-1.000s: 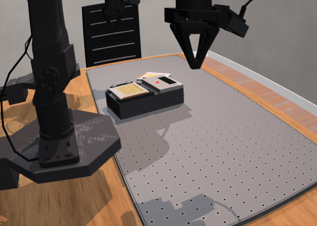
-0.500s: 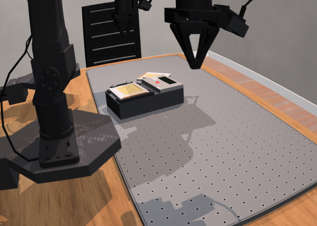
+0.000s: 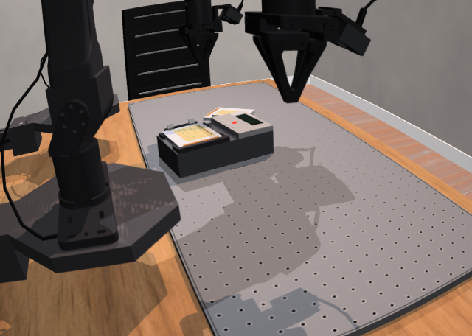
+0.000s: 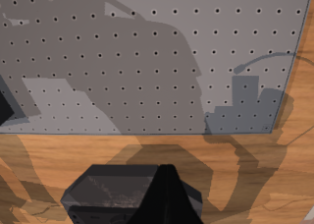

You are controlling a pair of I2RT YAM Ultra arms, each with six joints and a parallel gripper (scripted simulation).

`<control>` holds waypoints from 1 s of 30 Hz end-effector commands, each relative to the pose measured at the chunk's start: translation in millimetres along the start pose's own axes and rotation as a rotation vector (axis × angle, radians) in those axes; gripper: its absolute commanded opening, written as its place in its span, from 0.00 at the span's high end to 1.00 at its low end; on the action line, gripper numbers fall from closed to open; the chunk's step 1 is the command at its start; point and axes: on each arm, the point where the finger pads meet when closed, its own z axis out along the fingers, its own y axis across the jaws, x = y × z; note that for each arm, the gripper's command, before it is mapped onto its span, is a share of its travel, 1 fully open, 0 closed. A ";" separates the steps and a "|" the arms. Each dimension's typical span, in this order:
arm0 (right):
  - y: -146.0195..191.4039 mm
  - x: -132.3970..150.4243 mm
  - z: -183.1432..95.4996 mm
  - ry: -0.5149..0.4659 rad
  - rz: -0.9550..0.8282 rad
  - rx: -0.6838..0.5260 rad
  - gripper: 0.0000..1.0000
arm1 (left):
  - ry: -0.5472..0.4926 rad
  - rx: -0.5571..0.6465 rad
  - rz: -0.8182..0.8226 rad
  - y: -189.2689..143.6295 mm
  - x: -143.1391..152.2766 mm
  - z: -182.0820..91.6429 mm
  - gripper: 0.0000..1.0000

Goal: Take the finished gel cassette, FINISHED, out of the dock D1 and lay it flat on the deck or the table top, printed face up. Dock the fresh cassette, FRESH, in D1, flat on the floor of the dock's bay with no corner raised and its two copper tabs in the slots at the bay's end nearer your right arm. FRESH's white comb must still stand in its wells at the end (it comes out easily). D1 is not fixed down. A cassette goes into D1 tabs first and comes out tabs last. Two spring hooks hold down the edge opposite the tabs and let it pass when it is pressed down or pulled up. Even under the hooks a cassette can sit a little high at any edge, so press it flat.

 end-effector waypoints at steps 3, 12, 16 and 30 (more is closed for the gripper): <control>-0.7 -1.8 -4.6 -0.041 0.005 -0.002 1.00 | -0.046 0.040 -0.034 -31.7 -15.8 1.0 1.00; -0.7 -1.8 -4.6 -0.041 0.005 -0.002 1.00 | -0.037 0.059 -0.051 -73.2 -15.1 18.3 1.00; -0.7 -1.8 -4.6 -0.041 0.005 -0.002 1.00 | -0.037 0.059 -0.051 -82.4 -14.6 22.2 1.00; -0.7 -1.8 -4.6 -0.041 0.005 -0.002 1.00 | -0.037 0.059 -0.051 -95.4 -14.0 27.6 1.00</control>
